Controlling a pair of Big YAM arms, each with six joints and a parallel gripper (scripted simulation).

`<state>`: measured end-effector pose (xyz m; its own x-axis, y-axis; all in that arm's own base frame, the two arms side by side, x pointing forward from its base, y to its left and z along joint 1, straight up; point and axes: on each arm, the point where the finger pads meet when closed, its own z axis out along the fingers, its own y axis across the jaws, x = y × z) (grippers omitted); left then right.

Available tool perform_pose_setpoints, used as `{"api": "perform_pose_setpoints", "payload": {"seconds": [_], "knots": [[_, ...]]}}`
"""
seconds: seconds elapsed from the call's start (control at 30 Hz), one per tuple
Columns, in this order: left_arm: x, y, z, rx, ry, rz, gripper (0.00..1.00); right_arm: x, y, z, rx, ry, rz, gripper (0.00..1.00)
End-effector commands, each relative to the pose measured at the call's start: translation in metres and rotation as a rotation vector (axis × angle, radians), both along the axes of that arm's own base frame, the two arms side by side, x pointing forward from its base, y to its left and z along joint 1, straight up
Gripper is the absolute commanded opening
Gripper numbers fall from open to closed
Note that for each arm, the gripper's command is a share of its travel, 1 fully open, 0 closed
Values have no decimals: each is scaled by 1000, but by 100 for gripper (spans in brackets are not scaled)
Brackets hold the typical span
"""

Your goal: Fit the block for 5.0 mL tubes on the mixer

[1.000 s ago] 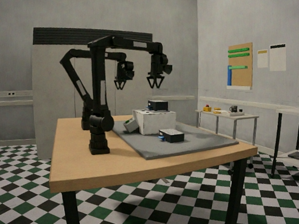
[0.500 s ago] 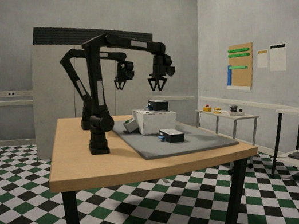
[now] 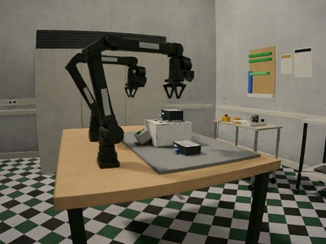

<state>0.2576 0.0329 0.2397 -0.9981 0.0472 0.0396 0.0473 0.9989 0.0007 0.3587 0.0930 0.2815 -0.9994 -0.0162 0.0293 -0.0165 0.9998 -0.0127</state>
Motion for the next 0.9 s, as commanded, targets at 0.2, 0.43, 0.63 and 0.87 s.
{"api": "perform_pose_setpoints", "payload": {"seconds": [0.2, 0.43, 0.63, 0.87], "knots": [[1, 0, 10, 1, -12, 4, 100, -14, -54, 13, 11, -39, 24, 100], [-4, 0, 3, -1, 8, 4, 100, -14, -72, 2, 3, -35, 32, 100], [-2, 0, -1, -1, 0, 4, 100, -16, -110, -2, 3, -24, 17, 100], [2, 0, -1, 1, -16, 4, 100, -20, -126, 3, 2, -38, 36, 100]]}}
